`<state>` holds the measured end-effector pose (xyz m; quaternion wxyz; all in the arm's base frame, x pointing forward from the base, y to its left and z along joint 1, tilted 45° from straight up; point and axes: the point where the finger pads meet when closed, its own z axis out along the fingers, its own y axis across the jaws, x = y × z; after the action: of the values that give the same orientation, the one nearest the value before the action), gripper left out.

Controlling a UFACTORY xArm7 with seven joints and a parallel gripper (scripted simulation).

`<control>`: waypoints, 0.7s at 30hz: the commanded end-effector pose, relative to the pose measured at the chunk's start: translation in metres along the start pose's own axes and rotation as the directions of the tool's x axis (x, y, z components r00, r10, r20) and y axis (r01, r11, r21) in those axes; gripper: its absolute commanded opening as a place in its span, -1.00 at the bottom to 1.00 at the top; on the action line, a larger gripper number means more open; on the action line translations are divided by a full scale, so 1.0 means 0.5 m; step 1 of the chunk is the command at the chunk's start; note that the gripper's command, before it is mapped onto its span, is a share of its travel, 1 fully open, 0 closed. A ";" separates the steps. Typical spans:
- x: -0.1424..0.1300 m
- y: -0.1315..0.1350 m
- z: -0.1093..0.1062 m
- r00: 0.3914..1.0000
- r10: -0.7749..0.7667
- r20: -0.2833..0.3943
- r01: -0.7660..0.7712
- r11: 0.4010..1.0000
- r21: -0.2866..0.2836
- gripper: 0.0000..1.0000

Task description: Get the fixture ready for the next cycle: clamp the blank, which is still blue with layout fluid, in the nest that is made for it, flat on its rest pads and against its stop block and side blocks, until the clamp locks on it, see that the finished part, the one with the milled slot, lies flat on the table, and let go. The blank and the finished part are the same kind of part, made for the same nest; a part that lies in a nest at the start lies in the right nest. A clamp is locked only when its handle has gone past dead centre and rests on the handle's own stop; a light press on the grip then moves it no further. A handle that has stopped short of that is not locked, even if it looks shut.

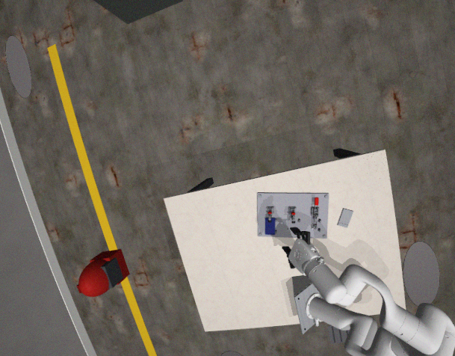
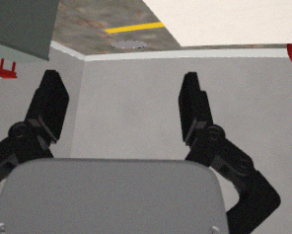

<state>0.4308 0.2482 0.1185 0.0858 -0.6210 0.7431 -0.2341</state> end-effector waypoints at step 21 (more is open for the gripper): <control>-0.017 0.035 0.063 0.858 -0.502 -0.109 0.491 0.863 -0.118 1.00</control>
<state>0.4308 0.2483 0.0859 -0.0362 -0.7570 0.5992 -0.2580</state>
